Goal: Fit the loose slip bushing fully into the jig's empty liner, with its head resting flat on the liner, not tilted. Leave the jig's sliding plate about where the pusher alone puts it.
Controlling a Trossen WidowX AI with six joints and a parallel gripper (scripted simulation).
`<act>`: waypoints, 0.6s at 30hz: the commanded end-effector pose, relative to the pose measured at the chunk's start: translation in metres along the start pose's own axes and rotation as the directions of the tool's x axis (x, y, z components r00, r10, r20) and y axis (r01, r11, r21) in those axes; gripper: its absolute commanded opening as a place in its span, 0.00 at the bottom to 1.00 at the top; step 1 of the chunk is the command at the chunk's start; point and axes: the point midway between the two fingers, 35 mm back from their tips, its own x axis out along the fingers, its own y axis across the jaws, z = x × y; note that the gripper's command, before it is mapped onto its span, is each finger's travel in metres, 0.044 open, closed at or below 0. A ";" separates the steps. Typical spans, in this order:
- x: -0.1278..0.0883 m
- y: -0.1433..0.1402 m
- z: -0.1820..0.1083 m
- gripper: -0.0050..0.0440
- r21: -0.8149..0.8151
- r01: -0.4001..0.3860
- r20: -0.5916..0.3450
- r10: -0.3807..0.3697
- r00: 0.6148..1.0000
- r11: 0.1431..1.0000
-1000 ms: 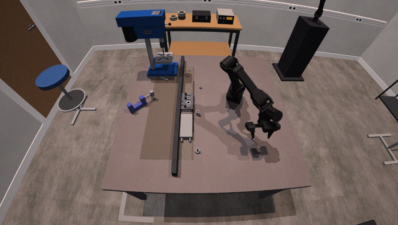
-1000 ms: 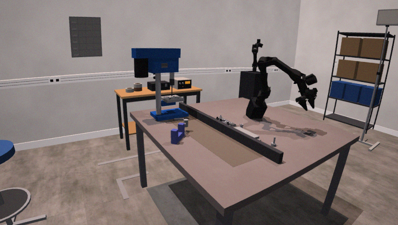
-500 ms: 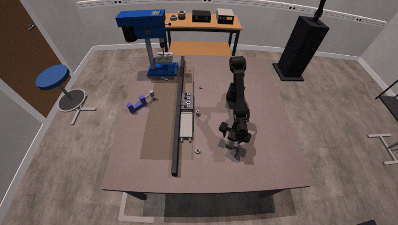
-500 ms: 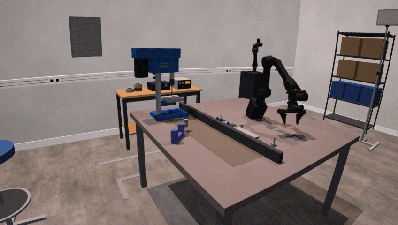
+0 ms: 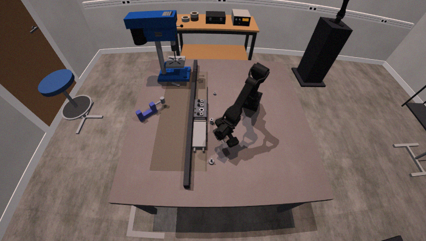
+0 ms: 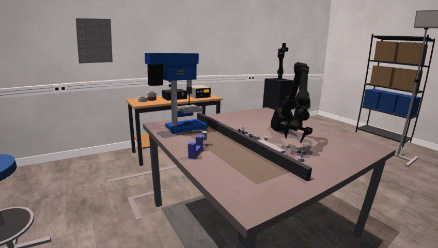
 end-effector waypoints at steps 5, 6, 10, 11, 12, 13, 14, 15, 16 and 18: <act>0.002 -0.083 0.015 1.00 0.380 0.019 -0.063 0.005 0.998 0.925; 0.001 -0.094 0.014 1.00 0.432 0.020 -0.068 0.010 0.998 0.901; -0.004 -0.126 0.014 1.00 0.581 0.015 -0.068 0.031 0.997 0.814; -0.004 -0.126 0.014 1.00 0.581 0.015 -0.068 0.031 0.997 0.814; -0.006 -0.136 0.014 1.00 0.623 0.009 -0.063 0.039 0.997 0.782; -0.008 -0.146 0.013 1.00 0.671 0.005 -0.058 0.047 0.997 0.741; -0.010 -0.156 0.011 1.00 0.712 0.000 -0.054 0.055 0.997 0.702; -0.012 -0.164 0.008 1.00 0.745 -0.003 -0.052 0.063 0.997 0.667; -0.013 -0.170 0.007 1.00 0.768 -0.007 -0.047 0.068 0.997 0.640; -0.016 -0.176 0.007 1.00 0.790 -0.016 -0.037 0.073 0.997 0.613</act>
